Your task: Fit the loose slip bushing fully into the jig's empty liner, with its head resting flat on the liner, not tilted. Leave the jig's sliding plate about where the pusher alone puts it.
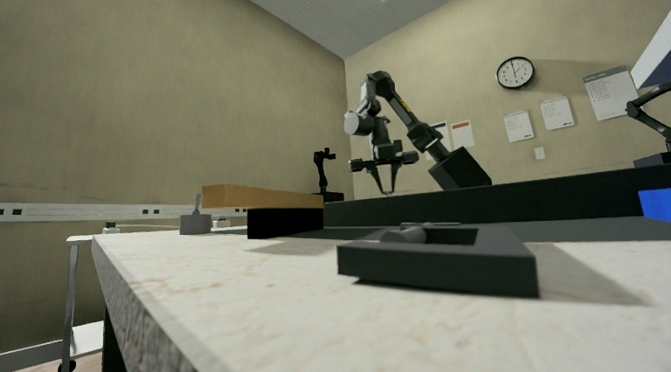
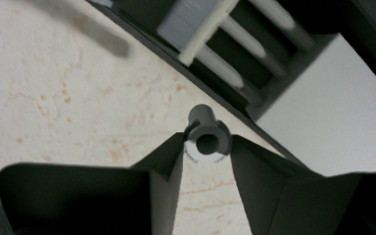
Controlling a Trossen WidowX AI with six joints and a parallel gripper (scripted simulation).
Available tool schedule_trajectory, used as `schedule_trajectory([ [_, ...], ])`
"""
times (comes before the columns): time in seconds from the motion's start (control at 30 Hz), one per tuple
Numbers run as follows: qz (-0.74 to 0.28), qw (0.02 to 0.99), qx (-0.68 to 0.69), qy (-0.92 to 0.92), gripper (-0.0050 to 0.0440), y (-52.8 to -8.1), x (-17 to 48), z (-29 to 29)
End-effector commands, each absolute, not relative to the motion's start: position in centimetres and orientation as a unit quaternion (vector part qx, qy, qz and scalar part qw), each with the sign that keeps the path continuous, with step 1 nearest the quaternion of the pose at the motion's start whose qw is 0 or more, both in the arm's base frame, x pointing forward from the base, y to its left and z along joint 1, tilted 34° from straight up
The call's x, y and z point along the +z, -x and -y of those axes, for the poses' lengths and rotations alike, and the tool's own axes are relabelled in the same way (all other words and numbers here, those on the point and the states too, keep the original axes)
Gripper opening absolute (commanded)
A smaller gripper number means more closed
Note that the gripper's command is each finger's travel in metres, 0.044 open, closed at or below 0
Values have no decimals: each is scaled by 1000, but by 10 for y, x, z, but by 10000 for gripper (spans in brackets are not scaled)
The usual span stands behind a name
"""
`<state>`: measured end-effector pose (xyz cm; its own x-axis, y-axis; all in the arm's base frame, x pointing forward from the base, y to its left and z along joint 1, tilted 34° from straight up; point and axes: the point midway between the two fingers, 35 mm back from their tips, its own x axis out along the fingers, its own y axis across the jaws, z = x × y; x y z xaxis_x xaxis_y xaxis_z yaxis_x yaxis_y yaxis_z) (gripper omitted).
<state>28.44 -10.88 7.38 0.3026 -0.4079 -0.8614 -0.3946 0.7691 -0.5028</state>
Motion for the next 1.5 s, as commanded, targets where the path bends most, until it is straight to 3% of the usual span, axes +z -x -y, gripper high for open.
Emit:
schedule_trajectory([
  [0.0,-590,732,-7,340,-50,-287,68,92],
  [0.9,-577,732,-21,361,-50,-284,30,-7],
  [1.47,-566,669,70,477,-50,-283,30,-16],
])
